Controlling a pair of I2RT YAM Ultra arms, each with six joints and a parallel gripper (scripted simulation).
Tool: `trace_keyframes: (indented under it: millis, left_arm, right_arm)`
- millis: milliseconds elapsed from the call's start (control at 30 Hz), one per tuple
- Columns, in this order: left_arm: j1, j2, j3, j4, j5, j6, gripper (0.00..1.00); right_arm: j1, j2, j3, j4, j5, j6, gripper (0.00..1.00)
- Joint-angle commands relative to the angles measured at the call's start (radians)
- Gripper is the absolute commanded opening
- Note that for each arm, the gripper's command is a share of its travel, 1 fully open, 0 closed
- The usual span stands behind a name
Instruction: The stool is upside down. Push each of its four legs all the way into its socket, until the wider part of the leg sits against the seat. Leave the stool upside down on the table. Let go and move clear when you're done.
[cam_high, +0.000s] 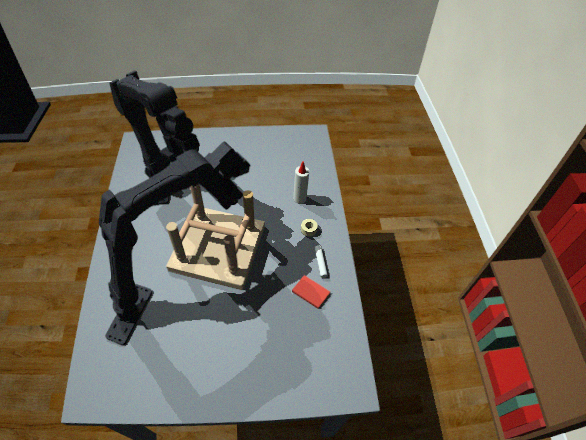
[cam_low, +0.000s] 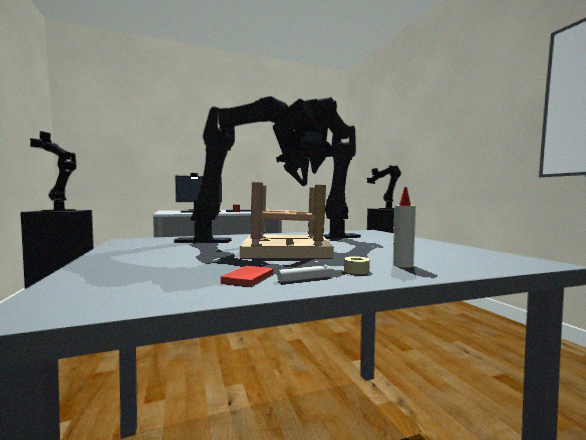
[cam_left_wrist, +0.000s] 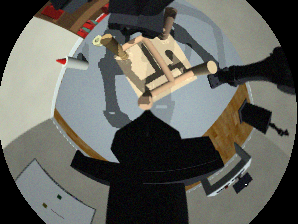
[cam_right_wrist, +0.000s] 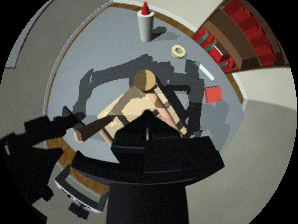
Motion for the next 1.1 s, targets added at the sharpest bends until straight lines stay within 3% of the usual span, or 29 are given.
trace_keyframes:
  millis: [0,100,300,400,633,1067]
  left_arm:
    - [0.011,-0.007,0.023,0.005,-0.005,-0.006,0.00]
    - [0.011,-0.007,0.023,0.005,-0.005,-0.006,0.00]
    - [0.011,-0.007,0.023,0.005,-0.005,-0.006,0.00]
    - [0.011,-0.007,0.023,0.005,-0.005,-0.006,0.00]
    - [0.011,-0.007,0.023,0.005,-0.005,-0.006,0.00]
    - [-0.180,0.166,0.134,0.119,0.023,0.007,0.00]
  right_arm:
    - [-0.011,-0.049,0.075,-0.075,-0.001,0.000,0.00]
    - [-0.005,-0.033,0.097,-0.062,-0.002,-0.002,0.00]
    - [-0.001,-0.047,0.021,-0.018,0.000,0.001,0.00]
    - [0.000,-0.043,0.084,-0.028,-0.001,0.002,0.00]
    - [0.000,-0.048,0.048,-0.045,-0.001,0.002,0.00]
    - [-0.125,-0.147,-0.024,-0.136,0.011,0.007,0.00]
